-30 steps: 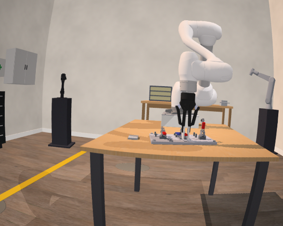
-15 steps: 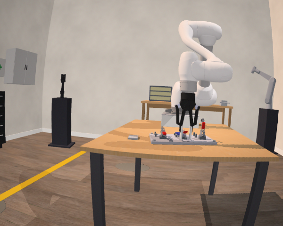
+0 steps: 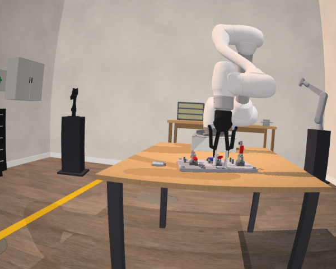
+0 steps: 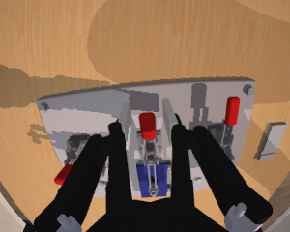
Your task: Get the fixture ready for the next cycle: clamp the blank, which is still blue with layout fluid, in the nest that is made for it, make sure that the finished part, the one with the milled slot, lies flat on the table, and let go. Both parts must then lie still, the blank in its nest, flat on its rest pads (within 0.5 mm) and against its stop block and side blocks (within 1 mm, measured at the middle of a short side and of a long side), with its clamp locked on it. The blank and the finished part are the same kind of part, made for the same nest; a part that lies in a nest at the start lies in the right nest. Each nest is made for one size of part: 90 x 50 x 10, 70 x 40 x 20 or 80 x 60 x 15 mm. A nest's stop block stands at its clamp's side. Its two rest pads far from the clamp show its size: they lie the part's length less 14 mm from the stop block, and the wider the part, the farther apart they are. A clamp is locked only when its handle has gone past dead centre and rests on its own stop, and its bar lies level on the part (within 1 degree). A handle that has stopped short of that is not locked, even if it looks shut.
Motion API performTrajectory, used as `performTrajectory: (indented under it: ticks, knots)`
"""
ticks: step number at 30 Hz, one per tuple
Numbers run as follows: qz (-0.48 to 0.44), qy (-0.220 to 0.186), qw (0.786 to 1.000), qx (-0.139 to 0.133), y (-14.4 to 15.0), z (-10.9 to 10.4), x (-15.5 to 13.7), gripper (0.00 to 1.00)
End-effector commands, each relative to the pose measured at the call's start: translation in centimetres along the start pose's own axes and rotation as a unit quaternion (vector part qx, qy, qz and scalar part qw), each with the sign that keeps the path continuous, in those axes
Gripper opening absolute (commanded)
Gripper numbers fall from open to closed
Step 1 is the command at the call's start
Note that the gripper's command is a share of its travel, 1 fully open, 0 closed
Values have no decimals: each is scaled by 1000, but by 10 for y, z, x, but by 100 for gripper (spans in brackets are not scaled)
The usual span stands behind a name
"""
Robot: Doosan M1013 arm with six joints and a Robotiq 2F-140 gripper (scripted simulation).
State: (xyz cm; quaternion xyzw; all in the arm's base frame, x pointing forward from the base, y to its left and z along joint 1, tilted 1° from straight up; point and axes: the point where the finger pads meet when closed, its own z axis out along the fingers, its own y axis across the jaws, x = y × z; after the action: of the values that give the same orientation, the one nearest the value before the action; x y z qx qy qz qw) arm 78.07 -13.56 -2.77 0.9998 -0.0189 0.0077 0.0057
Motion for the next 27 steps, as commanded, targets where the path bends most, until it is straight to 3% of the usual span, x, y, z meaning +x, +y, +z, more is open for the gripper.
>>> performTrajectory:
  ticks: [1,5,13,27]
  knots:
    - [0,0,1000,0,0,0,0,28]
    - [0,0,1000,0,0,-7,0,28]
    - [0,0,1000,0,0,-43,0,28]
    - [0,0,1000,0,0,-50,0,28]
